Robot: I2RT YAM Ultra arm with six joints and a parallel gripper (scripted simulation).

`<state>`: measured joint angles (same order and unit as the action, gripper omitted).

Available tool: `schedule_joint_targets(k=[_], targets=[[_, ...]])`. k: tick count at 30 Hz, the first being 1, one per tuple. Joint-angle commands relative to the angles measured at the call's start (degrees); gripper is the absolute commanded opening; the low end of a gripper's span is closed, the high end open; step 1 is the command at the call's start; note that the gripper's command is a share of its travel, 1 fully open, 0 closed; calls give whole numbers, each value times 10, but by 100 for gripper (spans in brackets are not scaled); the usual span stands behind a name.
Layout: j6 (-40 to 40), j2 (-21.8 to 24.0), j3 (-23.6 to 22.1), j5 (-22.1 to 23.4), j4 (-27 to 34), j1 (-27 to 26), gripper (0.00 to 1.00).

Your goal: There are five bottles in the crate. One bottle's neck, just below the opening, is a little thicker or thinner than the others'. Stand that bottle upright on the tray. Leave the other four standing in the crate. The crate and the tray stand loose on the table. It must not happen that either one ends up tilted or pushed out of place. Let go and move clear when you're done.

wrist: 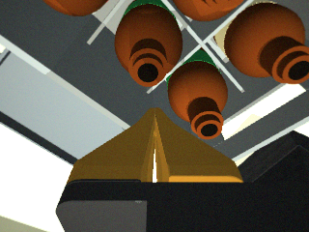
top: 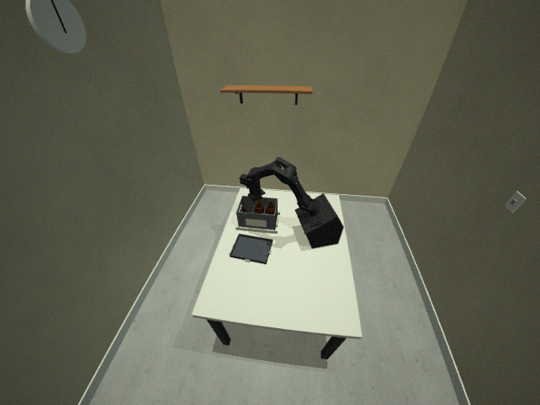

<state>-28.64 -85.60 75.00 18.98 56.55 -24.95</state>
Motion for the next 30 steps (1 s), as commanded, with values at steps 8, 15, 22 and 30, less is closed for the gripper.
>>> schedule_joint_targets(k=[8, 15, 22, 30], targets=[[2, 24, 22, 1, 3, -9, 0], [2, 24, 22, 1, 3, -9, 0], [8, -9, 40, 5, 13, -14, 0], [47, -144, 226, 22, 65, -60, 0]])
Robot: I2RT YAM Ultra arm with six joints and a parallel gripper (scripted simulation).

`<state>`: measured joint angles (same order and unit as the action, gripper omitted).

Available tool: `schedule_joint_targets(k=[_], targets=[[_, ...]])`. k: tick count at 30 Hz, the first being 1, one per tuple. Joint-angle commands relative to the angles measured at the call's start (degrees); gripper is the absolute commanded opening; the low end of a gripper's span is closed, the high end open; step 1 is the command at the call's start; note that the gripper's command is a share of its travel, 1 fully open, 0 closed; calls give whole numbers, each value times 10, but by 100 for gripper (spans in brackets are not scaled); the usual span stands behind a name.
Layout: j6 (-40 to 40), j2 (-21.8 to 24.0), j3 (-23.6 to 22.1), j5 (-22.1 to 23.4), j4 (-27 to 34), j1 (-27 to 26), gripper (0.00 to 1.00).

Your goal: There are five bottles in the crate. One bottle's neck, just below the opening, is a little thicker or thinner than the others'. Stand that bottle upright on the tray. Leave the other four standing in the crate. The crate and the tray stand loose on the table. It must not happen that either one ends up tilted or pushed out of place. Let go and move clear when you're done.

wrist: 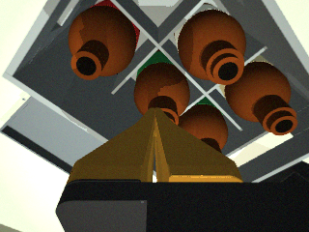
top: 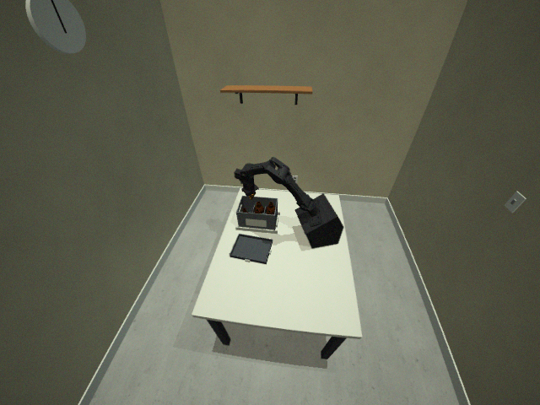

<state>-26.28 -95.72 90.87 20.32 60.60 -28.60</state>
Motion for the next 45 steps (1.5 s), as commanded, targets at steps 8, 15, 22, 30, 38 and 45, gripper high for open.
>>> schedule_joint_targets(k=[8, 15, 22, 30, 38, 45], targets=[[50, -149, 219, 20, 86, -49, 0], [55, -162, 240, 21, 99, -51, 0], [55, -163, 242, 21, 101, -51, 0], [53, -141, 240, 15, 98, -50, 61], [53, -141, 240, 15, 98, -50, 61], [53, -141, 240, 15, 98, -50, 61]])
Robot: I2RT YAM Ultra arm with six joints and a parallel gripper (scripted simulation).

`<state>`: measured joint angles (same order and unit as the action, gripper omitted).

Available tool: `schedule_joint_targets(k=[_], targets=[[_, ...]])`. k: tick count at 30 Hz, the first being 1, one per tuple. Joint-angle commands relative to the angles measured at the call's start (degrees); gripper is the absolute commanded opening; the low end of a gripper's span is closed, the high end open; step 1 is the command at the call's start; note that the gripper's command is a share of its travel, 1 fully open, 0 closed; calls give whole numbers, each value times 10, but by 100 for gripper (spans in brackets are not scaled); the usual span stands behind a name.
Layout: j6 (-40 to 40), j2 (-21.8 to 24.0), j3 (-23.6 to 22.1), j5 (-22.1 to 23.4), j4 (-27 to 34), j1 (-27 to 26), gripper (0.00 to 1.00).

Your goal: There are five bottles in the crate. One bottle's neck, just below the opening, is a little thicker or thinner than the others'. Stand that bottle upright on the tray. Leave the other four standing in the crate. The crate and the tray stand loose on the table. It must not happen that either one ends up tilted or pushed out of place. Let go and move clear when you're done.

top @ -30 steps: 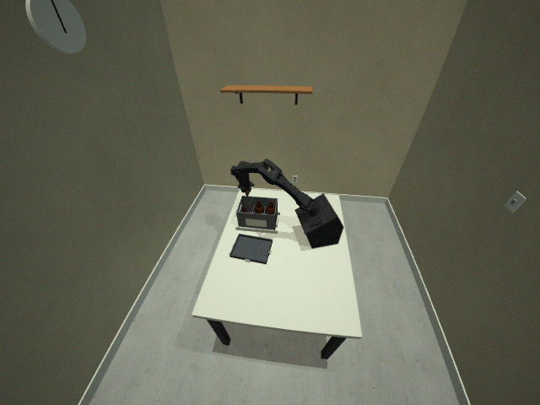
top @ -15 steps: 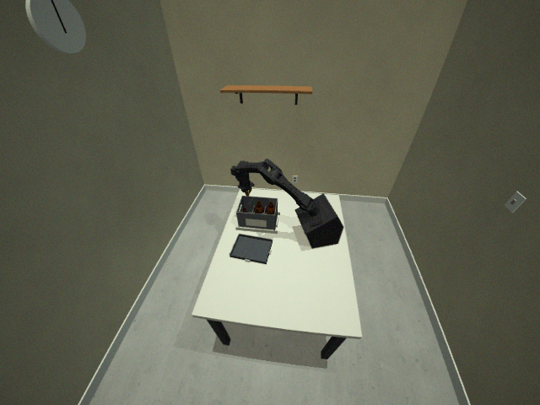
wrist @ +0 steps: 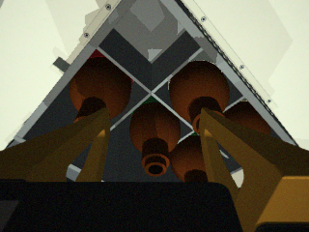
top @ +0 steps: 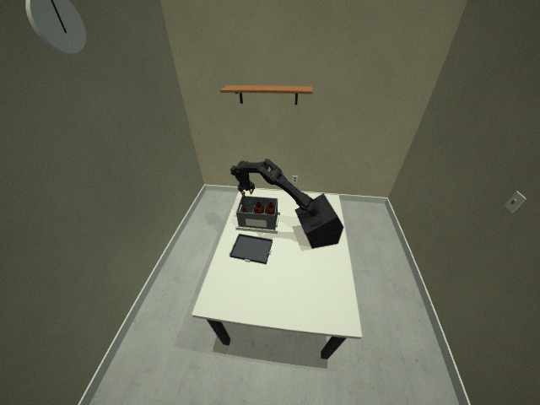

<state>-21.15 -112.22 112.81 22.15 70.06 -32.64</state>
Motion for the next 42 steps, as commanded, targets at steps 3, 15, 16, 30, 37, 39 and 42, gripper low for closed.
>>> schedule_joint_targets(k=[3, 15, 16, 30, 37, 39, 42], targets=[[1, 24, 21, -3, 3, -10, 61], [1, 24, 21, -3, 3, -10, 61], [1, 24, 21, -3, 3, -10, 61], [-1, 23, 19, -4, -11, -9, 61], [-6, 21, 14, -5, -19, 0, 61], [-7, 18, -4, -6, -21, 2, 61], [-8, 16, -13, -6, -27, 1, 61]])
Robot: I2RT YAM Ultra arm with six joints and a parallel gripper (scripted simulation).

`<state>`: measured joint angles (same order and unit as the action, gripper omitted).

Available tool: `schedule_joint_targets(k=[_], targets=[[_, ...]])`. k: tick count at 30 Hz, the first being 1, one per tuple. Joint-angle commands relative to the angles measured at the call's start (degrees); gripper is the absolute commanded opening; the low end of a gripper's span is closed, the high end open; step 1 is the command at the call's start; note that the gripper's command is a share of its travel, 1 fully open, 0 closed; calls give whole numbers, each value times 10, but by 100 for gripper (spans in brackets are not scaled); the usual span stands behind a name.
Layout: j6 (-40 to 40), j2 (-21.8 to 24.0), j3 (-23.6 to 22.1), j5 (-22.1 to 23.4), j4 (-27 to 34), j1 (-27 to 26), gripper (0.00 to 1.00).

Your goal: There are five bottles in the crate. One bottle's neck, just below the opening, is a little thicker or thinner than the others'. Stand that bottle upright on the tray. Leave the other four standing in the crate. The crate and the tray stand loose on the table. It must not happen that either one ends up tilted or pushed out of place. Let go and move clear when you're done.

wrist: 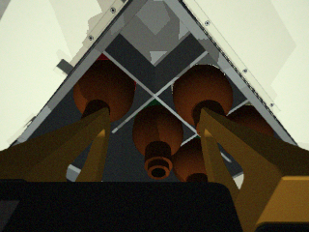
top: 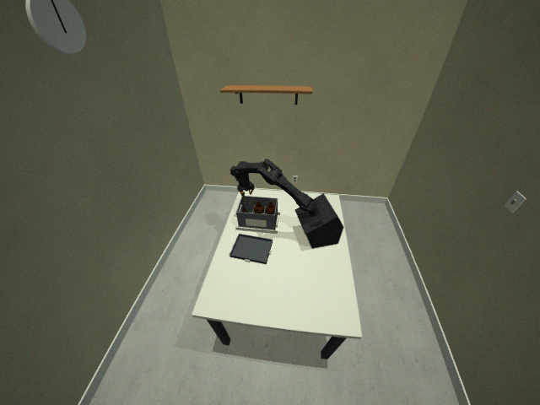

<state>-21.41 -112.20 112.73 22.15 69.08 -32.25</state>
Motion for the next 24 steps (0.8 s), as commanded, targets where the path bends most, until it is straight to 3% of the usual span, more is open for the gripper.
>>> schedule_joint_targets(k=[1, 6, 8, 24], targets=[[-6, 15, -14, -7, -19, -3, 61], [-8, 5, -3, -7, -27, 0, 61], [-10, -4, -24, -8, -32, 3, 61], [-19, -14, -46, -12, -67, 8, 61]])
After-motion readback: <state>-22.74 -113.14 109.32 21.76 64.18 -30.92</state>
